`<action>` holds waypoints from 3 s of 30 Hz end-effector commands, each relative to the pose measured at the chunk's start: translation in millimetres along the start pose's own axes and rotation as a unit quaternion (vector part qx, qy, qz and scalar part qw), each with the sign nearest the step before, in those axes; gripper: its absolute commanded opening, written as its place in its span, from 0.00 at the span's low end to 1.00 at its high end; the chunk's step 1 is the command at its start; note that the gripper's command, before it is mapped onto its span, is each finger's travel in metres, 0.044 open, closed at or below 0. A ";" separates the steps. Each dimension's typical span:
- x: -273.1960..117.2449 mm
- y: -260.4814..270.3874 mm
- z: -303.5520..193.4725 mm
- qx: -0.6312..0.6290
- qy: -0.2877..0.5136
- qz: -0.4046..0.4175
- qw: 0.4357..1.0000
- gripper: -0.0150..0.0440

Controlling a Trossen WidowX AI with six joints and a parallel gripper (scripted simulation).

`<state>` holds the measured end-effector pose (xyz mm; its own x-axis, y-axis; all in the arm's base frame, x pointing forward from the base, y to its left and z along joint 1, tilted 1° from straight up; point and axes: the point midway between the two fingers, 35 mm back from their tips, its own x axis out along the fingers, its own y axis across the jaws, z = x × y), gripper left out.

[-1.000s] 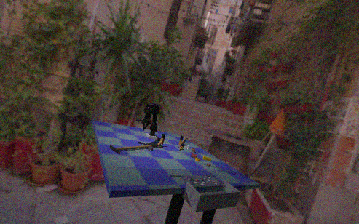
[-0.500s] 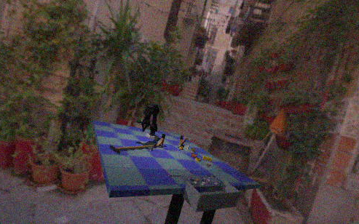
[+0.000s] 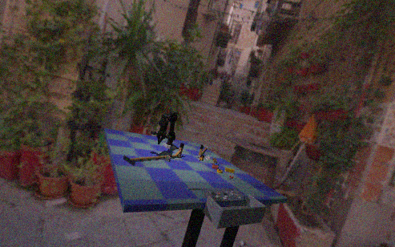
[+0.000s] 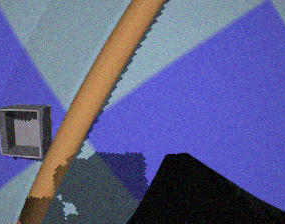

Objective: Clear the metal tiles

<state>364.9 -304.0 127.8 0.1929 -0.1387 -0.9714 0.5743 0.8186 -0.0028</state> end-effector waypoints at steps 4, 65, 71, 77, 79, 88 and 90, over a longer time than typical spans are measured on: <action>15.7 0.5 -2.3 0.007 0.002 0.001 1.000 0.25; 104.3 12.2 -22.9 0.039 0.002 -0.001 0.999 0.25; 104.8 16.5 -18.6 0.039 0.002 -0.001 0.999 0.25; 105.4 20.8 -14.5 0.039 0.002 -0.001 0.999 0.25; 105.6 22.3 -13.1 0.039 0.002 -0.001 0.999 0.25; 106.4 29.1 -7.2 0.040 0.002 0.000 0.999 0.25; 106.6 30.6 -5.9 0.040 0.002 0.000 0.999 0.25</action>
<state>396.2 -291.8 26.4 0.1994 -0.1403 -0.9698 0.6334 0.7736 0.0183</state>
